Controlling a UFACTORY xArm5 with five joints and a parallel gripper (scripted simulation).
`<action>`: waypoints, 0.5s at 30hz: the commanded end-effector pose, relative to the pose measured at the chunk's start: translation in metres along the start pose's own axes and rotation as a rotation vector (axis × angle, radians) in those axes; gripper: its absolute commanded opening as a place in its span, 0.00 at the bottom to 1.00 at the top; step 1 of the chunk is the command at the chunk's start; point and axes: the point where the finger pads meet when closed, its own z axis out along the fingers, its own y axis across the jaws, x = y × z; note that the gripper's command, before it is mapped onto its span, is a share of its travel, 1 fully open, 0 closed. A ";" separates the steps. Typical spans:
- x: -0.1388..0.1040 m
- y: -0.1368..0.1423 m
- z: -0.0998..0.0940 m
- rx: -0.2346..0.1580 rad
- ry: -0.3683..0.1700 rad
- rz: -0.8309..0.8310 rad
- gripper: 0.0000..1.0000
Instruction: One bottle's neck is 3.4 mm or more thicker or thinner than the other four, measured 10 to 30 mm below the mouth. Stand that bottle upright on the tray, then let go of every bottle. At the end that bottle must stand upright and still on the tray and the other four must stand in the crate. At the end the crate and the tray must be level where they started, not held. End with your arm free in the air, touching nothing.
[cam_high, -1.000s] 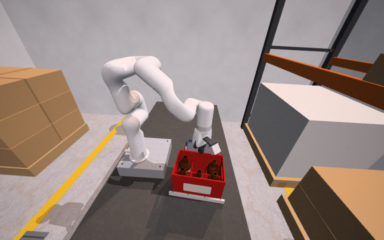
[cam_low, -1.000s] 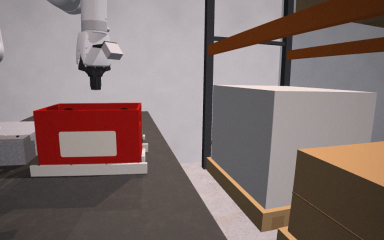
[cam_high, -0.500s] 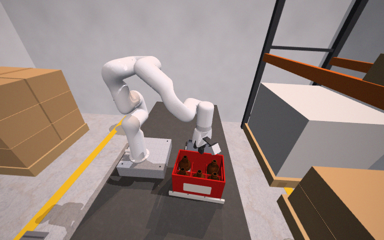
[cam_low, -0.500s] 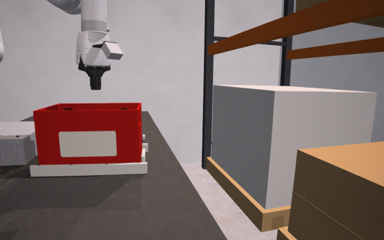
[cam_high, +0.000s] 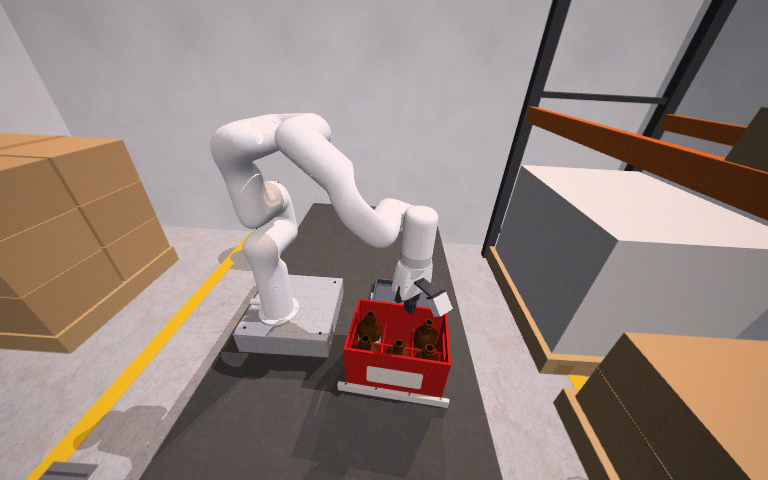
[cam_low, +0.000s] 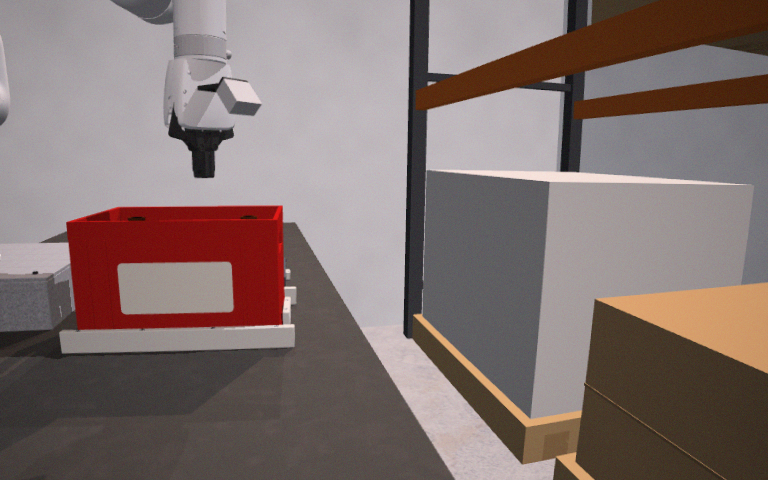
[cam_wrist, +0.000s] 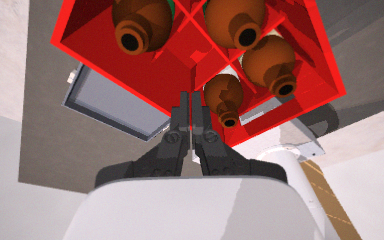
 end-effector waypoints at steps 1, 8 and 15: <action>0.043 -0.004 -0.002 -0.002 -0.001 -0.001 0.00; 0.087 -0.001 0.001 -0.002 0.000 -0.001 0.00; 0.091 0.000 0.002 -0.002 0.000 -0.001 0.00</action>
